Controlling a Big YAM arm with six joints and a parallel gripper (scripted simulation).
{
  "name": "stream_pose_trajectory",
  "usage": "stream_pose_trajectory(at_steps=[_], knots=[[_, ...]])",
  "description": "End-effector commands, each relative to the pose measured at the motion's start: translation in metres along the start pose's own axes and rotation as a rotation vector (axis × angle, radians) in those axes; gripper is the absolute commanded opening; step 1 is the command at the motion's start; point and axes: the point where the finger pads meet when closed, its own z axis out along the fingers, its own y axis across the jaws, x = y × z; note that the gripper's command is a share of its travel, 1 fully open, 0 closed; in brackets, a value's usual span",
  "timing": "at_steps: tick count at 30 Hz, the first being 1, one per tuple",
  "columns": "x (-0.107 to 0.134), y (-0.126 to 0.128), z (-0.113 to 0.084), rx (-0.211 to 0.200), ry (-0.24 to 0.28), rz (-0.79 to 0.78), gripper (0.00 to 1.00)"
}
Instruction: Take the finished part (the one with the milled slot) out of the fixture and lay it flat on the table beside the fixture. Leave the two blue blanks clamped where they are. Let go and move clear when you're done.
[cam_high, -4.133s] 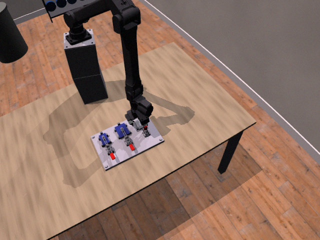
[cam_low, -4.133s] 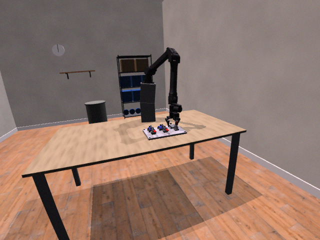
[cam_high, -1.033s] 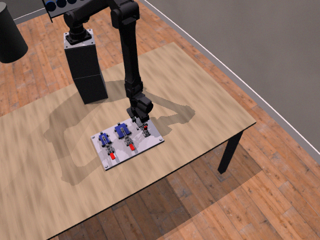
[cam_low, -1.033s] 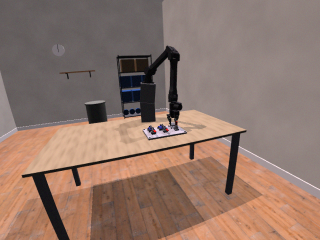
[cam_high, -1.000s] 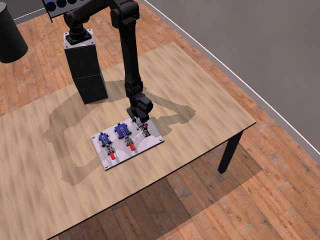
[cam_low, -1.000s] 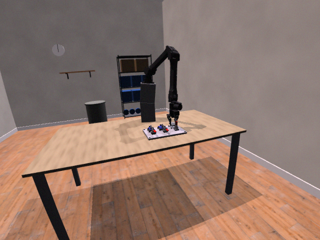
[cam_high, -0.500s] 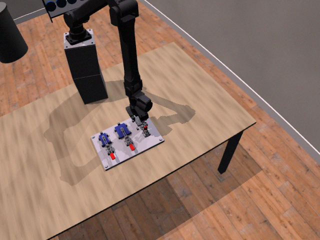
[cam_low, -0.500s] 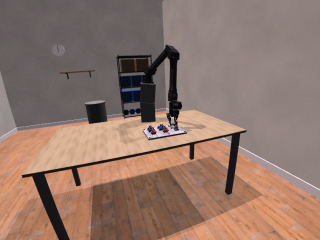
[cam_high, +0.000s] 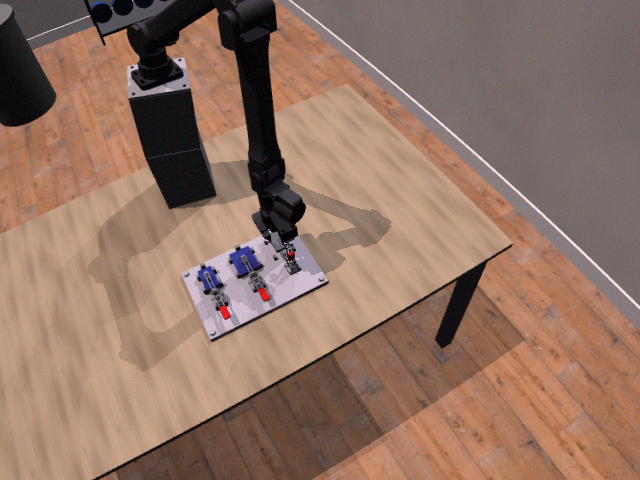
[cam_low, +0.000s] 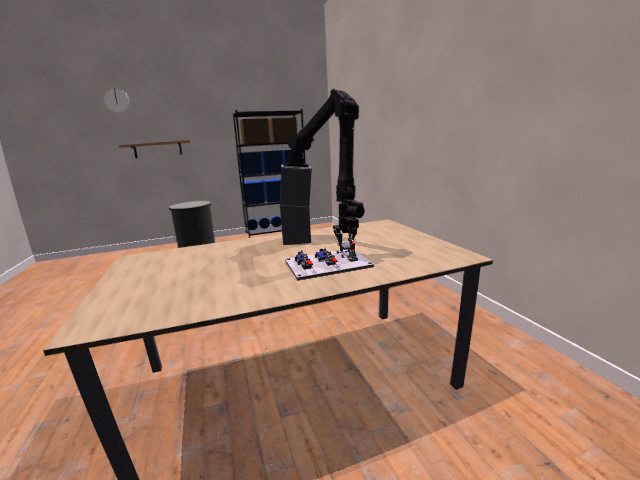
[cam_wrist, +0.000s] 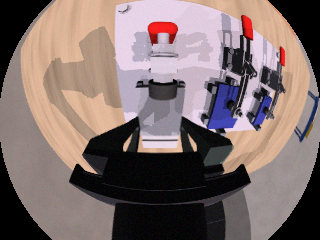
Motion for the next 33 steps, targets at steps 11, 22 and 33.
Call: stream_pose_trajectory(at_steps=[11, 22, 33], knots=[[-0.006, -0.002, -0.02, -0.004, -0.014, 0.001, 0.0], [0.0, -0.003, -0.041, -0.003, -0.011, 0.002, 0.0], [-0.004, -0.001, -0.045, -0.007, -0.021, 0.001, 0.0]])
